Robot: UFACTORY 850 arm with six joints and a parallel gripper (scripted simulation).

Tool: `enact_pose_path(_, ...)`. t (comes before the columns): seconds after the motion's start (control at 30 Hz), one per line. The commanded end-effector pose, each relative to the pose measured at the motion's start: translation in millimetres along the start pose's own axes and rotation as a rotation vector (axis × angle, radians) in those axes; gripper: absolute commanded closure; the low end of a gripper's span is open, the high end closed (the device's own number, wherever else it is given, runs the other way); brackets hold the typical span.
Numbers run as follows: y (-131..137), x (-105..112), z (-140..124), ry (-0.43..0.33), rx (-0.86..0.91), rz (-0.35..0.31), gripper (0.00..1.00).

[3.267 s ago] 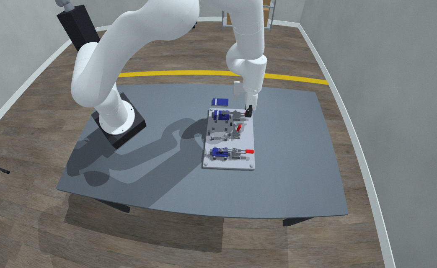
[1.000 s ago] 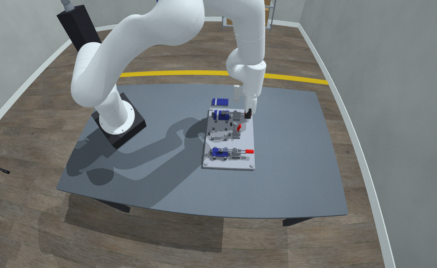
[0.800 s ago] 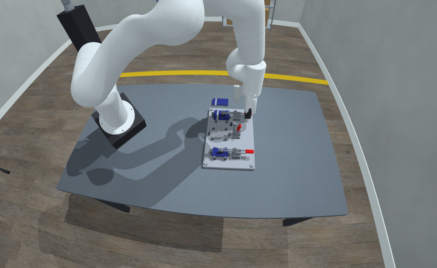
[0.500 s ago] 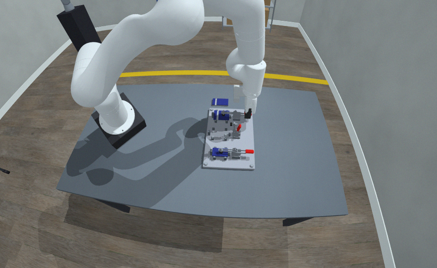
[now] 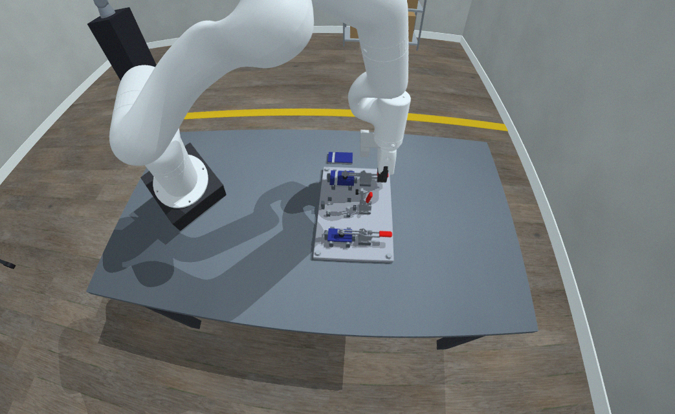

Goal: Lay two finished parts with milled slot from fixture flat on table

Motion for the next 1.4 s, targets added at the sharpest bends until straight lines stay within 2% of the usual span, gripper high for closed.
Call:
enact_pose_path(0.0,0.2,1.9,-0.2,-0.002,0.0,-0.001,1.0)
enact_pose_path(1.37,1.8,23.6,22.8,-0.002,0.0,-0.001,1.0)
Point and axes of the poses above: the point where the finger pads meet when closed, its own x axis back along the fingers, its own y axis across the jaws, z = x × y, the point moved 4 cm from there along x, back along the fingers, and after that the axes turned 4 degrees about x, right-handed, at the moved point
